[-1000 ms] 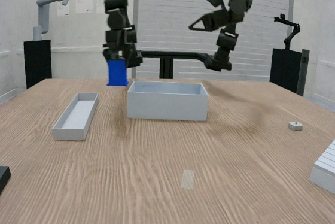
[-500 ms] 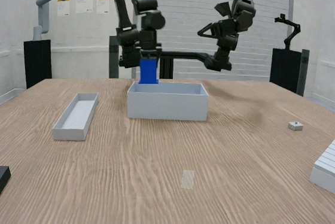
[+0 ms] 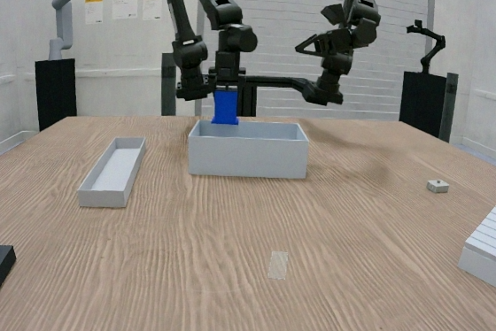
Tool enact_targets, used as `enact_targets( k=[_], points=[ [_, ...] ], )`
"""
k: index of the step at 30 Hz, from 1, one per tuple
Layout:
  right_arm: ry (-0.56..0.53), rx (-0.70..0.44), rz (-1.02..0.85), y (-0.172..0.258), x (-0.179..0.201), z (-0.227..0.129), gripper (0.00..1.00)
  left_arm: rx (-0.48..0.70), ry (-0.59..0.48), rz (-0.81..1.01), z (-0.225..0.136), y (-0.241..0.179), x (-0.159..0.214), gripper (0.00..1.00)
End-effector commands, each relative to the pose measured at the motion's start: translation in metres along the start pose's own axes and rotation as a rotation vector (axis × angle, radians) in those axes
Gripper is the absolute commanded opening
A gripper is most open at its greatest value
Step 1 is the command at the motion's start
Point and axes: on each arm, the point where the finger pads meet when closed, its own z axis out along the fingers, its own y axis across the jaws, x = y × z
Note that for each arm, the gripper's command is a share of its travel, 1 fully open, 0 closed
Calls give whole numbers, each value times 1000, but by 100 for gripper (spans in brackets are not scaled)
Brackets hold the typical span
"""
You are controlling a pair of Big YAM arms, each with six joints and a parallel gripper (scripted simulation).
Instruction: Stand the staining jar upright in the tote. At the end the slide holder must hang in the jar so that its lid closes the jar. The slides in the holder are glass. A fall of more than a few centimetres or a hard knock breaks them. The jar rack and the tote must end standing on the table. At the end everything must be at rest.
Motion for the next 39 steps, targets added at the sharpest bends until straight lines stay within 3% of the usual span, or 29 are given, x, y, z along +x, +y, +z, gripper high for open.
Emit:
enact_targets(
  k=[1,18,31,39],
  points=[
    [-72,-37,9,14,-12,-20,57,-17,-3,23,-7,6,-5,100],
    [-66,-34,17,21,-22,-29,57,-12,-4,28,-4,7,-7,100],
    [-43,-18,3,9,-14,23,57,-35,0,28,-12,25,-5,100],
    [-48,-23,21,11,-18,33,57,-33,-1,25,-11,24,-6,100]
  ],
)
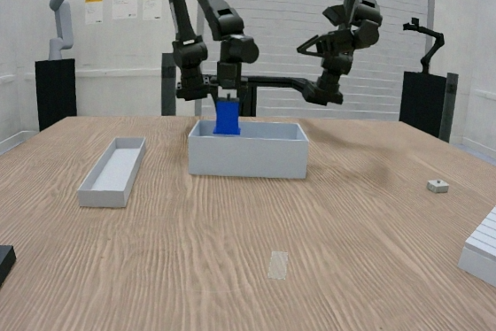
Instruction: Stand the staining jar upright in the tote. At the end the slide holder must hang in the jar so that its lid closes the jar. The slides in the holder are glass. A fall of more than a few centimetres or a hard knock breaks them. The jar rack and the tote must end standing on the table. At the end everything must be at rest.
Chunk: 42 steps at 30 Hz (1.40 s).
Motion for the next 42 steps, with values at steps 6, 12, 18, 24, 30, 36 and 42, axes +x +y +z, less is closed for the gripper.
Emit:
enact_targets(
  k=[6,12,18,24,30,36,42],
  points=[
    [-42,-29,5,6,-19,20,57,-23,-4,26,-7,20,-9,100],
    [-63,-42,20,10,-26,13,57,-23,-4,26,-7,20,-9,100],
    [-63,-43,17,11,-25,12,57,-23,-4,26,-7,20,-9,100],
    [-37,-27,-7,1,-12,26,57,-23,-4,26,-7,20,-9,100],
    [-51,-38,11,4,-20,22,57,-23,-4,26,-7,20,-9,100],
    [-54,-41,3,6,-19,21,57,-23,-4,26,-7,20,-9,100],
    [-35,-22,-5,11,-23,22,57,-23,-4,26,-7,20,-9,100]
  ],
)
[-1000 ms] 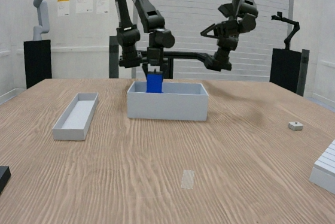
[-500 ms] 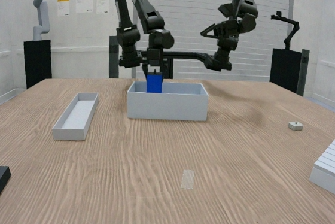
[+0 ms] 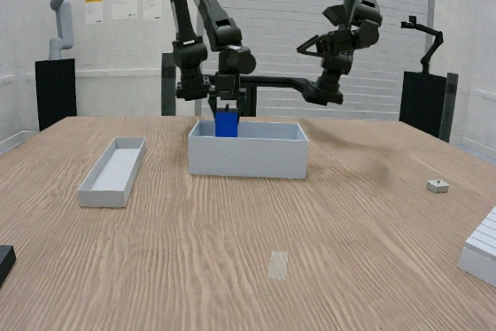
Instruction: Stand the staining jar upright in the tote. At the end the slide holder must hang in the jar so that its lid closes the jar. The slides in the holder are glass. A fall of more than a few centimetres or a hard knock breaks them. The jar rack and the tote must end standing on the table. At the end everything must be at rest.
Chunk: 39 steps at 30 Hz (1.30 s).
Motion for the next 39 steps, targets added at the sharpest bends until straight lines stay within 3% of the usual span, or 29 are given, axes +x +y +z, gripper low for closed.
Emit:
enact_targets(
  k=[1,20,24,32,34,37,39],
  points=[
    [-21,-11,-11,13,-22,-6,57,-23,-4,26,-7,20,-9,100],
    [-13,-9,-6,0,-7,36,57,-23,-4,26,-7,20,-9,100],
    [-37,-23,1,8,-24,40,57,-23,-4,26,-7,20,-9,100],
    [-30,-20,4,5,-19,55,57,-23,-4,26,-7,20,-9,100],
    [-38,-24,6,8,-16,42,57,-23,-4,26,-7,20,-9,100],
    [-38,-23,17,8,-16,42,91,-23,-4,26,-7,20,-9,100],
    [-50,-30,20,9,-18,41,92,-23,-4,26,-7,20,-9,100]
  ],
)
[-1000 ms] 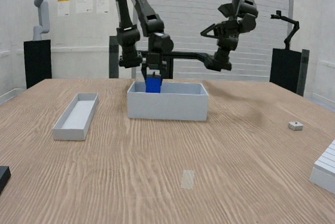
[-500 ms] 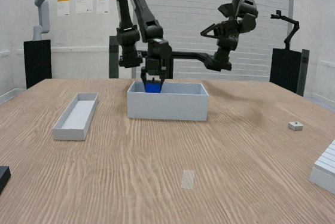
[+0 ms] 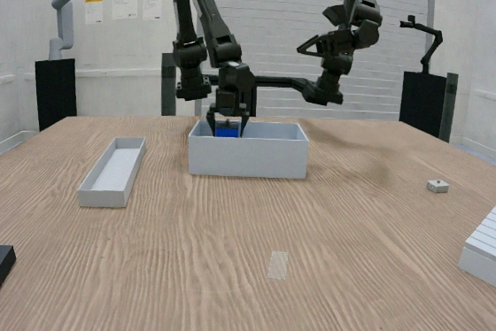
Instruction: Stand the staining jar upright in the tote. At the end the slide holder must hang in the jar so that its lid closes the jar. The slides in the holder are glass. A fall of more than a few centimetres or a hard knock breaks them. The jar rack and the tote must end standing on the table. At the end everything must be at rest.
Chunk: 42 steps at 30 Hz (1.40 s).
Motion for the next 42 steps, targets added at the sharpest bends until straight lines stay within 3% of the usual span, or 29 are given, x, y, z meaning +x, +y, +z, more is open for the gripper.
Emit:
enact_targets(
  k=[1,4,5,11,25,29,42],
  points=[
    [-39,-21,25,6,-12,-4,92,-23,-4,26,-7,20,-9,100],
    [-34,-18,23,5,-11,-2,92,-23,-4,26,-7,20,-9,100],
    [-49,-25,28,5,-18,-7,100,-23,-4,26,-7,20,-9,100],
    [-90,-47,28,3,-39,-25,100,-23,-4,26,-7,20,-9,100],
    [-89,-50,25,10,-29,-84,100,-23,-4,26,-7,20,-9,100],
    [-45,-24,14,7,-9,-78,100,-23,-4,26,-7,20,-9,100],
    [-36,-20,11,8,-6,-73,100,-23,-4,26,-7,20,-9,100]
  ],
)
